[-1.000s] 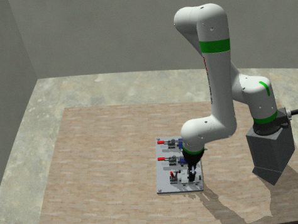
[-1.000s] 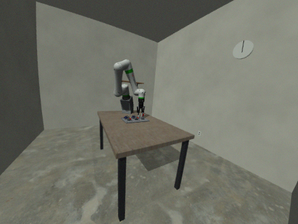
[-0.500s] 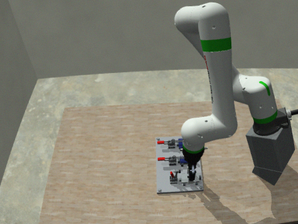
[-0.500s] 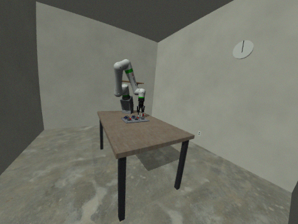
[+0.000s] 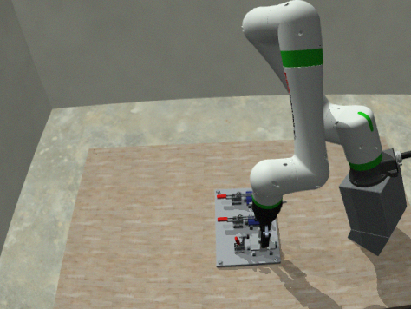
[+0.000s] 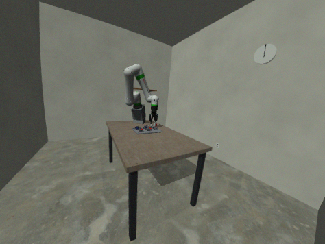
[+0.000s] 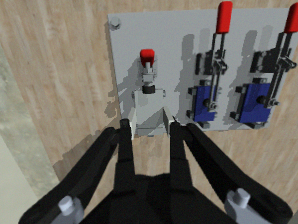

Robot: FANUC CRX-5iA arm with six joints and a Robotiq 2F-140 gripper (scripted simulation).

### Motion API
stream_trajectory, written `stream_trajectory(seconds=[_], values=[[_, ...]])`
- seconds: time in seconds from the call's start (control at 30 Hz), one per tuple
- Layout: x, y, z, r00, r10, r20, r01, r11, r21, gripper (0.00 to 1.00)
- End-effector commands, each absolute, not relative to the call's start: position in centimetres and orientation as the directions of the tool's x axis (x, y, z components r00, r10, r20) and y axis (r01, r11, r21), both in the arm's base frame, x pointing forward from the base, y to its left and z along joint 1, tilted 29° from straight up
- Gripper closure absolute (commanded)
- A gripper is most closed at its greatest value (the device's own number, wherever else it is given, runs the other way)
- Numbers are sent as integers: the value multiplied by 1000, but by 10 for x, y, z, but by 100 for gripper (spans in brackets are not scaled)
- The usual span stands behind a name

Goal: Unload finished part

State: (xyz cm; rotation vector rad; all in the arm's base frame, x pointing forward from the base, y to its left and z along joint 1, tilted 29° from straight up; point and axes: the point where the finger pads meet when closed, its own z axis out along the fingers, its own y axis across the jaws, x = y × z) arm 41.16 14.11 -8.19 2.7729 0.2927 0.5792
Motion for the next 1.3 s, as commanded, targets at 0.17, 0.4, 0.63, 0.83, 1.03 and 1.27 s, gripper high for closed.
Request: stream_trajectory(seconds=[0.17,0.4,0.63,0.83,1.03,1.27], values=[[409,143,-76,899,255,357,137,-936,323,100],[407,144,-71,898,255,357,137,-936,323,100],[406,145,-69,899,255,357,137,-936,323,100],[405,145,-69,899,255,357,137,-936,323,100],[405,145,-68,899,255,357,137,-936,323,100],[402,146,-65,899,255,357,137,-936,323,100]])
